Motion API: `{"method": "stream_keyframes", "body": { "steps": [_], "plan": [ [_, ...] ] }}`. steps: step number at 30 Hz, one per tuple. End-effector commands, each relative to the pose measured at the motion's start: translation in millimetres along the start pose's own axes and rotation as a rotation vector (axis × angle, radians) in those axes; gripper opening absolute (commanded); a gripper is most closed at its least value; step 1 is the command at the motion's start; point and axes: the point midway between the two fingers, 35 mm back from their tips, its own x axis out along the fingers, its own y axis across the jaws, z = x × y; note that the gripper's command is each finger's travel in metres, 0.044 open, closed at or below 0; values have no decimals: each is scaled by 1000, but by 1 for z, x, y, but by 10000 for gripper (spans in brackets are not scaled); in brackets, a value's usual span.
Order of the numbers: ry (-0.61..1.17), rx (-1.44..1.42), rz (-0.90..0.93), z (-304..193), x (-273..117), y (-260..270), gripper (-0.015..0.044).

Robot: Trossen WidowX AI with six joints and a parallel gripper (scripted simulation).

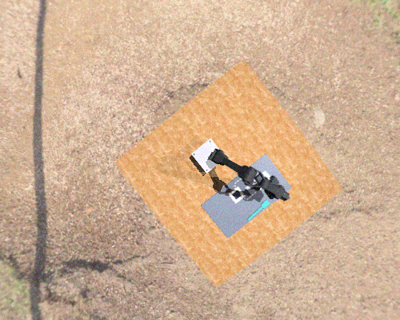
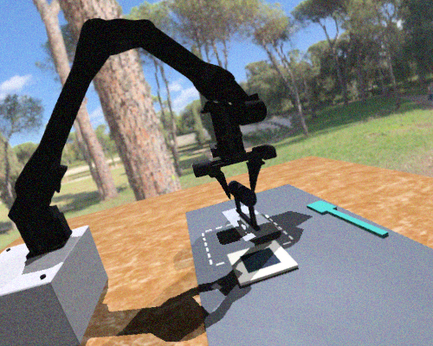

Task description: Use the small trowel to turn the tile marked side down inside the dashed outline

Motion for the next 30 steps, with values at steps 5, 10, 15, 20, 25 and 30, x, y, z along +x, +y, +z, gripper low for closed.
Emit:
{"method": "stream_keyframes", "body": {
  "steps": [5, 10, 15, 20, 25, 30],
  "plan": [
    [-4, 5, 0, 1, 0, 0, 270],
    [-4, 5, 0, 1, 0, 0, 270],
    [-4, 5, 0, -1, -43, 2, 270],
    [-4, 5, 0, -1, -45, 3, 270],
    [-4, 1, -9, -1, -57, 1, 300],
    [-4, 5, -10, -1, -56, 1, 300]
  ]
}}
